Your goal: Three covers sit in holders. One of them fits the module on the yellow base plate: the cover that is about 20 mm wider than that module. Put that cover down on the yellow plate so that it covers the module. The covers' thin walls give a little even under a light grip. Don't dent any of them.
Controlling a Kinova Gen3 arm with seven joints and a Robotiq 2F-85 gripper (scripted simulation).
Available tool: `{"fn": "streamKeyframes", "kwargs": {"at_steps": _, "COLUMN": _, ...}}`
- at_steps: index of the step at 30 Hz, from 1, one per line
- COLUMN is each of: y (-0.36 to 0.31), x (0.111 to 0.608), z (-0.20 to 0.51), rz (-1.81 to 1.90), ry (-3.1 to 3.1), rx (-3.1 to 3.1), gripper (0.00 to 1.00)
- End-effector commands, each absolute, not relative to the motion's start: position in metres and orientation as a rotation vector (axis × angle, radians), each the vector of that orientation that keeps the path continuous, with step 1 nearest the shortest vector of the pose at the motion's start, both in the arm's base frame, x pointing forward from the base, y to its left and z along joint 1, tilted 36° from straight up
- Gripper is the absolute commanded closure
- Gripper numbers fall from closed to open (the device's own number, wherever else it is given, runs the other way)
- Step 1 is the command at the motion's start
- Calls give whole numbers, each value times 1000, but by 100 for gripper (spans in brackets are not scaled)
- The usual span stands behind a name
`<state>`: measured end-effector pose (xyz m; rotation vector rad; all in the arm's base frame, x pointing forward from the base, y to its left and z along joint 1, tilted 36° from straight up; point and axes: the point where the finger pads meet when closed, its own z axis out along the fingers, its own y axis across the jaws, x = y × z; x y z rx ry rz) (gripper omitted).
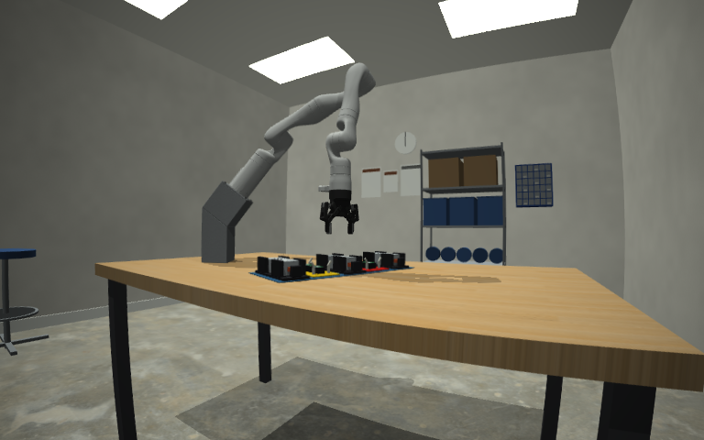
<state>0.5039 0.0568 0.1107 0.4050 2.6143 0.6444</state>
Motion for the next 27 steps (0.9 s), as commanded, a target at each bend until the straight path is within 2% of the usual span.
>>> {"fn": "streamKeyframes", "kwargs": {"at_steps": 1, "y": 56, "x": 504, "z": 111, "rz": 643, "ry": 2613, "rx": 405, "gripper": 0}}
{"fn": "streamKeyframes", "kwargs": {"at_steps": 27, "y": 62, "x": 516, "z": 88, "rz": 640, "ry": 2613, "rx": 401, "gripper": 0}}
